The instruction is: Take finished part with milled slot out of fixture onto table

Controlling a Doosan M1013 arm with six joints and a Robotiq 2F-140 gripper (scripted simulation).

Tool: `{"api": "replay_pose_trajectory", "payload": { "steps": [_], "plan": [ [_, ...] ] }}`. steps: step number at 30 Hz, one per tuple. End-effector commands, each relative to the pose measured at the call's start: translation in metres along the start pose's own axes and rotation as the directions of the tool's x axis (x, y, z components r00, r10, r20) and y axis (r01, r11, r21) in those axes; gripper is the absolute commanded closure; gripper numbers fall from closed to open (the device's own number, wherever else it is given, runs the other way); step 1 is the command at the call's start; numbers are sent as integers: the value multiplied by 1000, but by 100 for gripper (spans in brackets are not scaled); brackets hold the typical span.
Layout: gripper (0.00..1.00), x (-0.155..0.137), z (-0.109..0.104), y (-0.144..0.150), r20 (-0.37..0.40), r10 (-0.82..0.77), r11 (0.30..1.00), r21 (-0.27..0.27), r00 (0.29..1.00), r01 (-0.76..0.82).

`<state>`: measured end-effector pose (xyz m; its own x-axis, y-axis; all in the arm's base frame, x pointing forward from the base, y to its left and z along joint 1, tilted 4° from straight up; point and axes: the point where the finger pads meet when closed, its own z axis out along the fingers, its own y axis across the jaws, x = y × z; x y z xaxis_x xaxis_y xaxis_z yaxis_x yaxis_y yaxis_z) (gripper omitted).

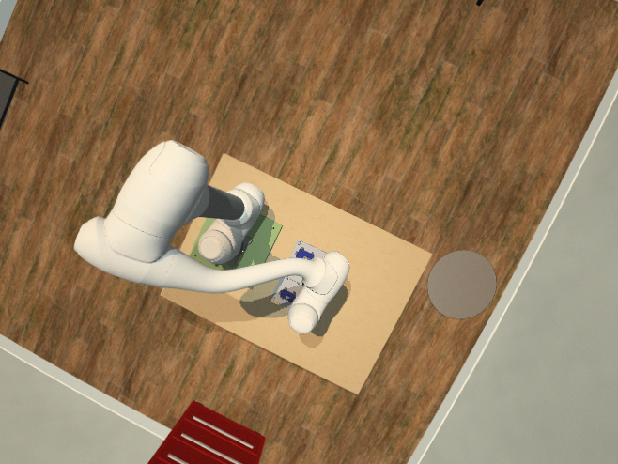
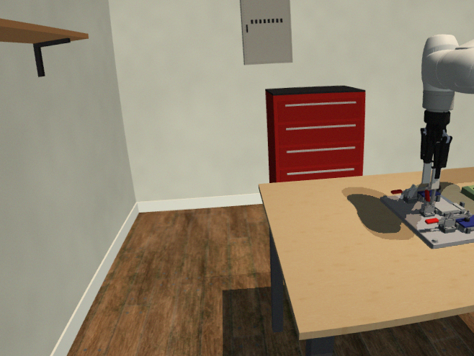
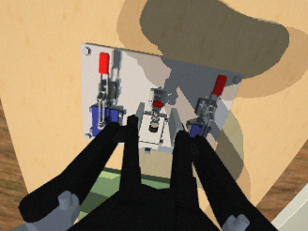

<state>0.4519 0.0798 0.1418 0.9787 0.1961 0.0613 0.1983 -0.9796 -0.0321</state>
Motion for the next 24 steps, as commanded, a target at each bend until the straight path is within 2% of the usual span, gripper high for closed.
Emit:
{"api": "replay_pose_trajectory", "payload": {
  "steps": [1,22,23,24],
  "plan": [
    [72,0,0,0,0,0,1000,0,1000,0],
    [72,0,0,0,0,0,1000,0,1000,0],
    [42,0,0,0,0,0,1000,0,1000,0],
    [42,0,0,0,0,0,1000,0,1000,0]
  ]
}}
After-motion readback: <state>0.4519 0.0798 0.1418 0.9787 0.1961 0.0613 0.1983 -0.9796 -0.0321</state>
